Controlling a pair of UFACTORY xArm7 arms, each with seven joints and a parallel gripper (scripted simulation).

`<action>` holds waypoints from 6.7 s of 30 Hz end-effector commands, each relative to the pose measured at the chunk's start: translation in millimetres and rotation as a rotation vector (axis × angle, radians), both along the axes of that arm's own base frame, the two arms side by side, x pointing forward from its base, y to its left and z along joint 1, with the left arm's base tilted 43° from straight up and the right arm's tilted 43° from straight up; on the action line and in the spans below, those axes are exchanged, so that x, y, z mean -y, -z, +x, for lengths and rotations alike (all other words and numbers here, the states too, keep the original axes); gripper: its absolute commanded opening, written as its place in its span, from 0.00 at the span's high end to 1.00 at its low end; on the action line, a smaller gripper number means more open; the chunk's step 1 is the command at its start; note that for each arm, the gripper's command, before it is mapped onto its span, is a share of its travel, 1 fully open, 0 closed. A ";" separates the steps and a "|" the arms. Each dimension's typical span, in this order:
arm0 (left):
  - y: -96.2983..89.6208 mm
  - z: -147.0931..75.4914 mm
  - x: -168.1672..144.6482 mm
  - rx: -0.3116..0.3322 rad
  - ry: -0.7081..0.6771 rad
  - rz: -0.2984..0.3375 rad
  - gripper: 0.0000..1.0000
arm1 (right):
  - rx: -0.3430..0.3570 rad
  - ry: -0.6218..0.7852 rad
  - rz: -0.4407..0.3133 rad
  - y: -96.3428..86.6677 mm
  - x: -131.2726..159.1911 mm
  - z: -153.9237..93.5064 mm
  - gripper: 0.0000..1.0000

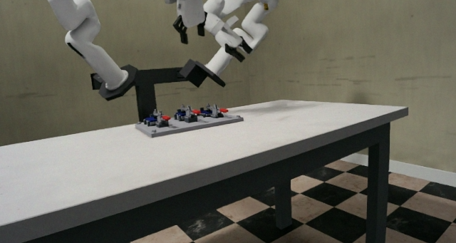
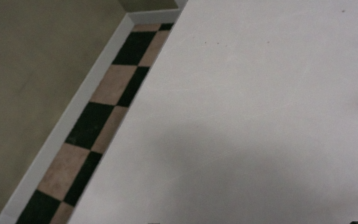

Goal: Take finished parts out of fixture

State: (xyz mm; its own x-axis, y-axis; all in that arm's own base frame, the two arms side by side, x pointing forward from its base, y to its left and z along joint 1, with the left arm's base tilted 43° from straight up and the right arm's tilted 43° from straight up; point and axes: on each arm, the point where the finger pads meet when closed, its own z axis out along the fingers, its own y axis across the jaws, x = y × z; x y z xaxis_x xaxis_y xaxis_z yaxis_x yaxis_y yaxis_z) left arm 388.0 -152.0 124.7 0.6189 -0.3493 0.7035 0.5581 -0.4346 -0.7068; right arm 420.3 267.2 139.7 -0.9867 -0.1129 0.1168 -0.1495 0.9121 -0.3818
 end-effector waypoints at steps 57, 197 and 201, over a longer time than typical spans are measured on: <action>-96.6 -26.2 -289.4 -0.326 -0.861 -0.369 0.00 | 0.075 -0.583 -0.364 -35.8 -44.4 -23.4 0.00; -303.9 -333.1 -494.7 0.298 -1.049 -1.144 0.00 | 0.516 0.135 -0.240 122.3 28.2 13.5 0.00; -313.6 -344.7 -493.9 0.332 -1.040 -1.130 0.00 | 0.516 0.135 -0.240 122.3 28.2 13.5 0.00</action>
